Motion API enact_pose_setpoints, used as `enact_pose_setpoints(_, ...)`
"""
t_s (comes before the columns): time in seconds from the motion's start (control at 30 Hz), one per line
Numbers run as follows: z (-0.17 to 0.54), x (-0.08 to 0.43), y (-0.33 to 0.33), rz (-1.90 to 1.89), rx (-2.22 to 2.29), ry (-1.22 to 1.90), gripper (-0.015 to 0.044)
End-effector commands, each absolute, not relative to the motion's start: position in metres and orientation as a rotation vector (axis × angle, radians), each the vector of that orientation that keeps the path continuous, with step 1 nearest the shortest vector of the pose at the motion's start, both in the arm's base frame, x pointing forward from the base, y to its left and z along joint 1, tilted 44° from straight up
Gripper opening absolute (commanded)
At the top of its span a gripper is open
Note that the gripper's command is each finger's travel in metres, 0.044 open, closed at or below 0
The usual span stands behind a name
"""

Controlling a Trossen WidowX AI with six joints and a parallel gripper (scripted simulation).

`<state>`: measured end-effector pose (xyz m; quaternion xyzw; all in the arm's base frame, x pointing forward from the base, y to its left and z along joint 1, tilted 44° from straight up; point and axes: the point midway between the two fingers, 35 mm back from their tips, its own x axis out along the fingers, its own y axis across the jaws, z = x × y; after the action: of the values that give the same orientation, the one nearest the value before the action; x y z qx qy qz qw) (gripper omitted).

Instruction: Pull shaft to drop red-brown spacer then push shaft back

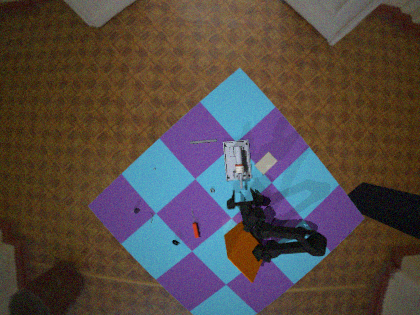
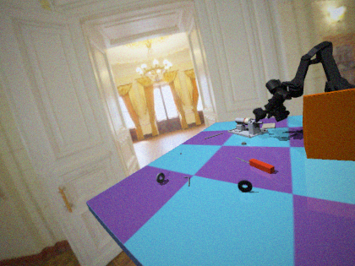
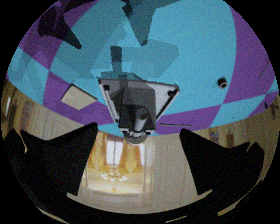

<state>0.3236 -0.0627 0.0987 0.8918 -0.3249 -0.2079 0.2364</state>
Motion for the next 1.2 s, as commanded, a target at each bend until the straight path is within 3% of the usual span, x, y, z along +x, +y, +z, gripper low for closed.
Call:
enact_pose_setpoints(0.0,0.099,0.326,-0.064,-0.570,2.445,-0.887,0.0440)
enact_pose_setpoints(1.17,0.090,0.354,-0.091,-0.567,2.444,-0.888,0.0440)
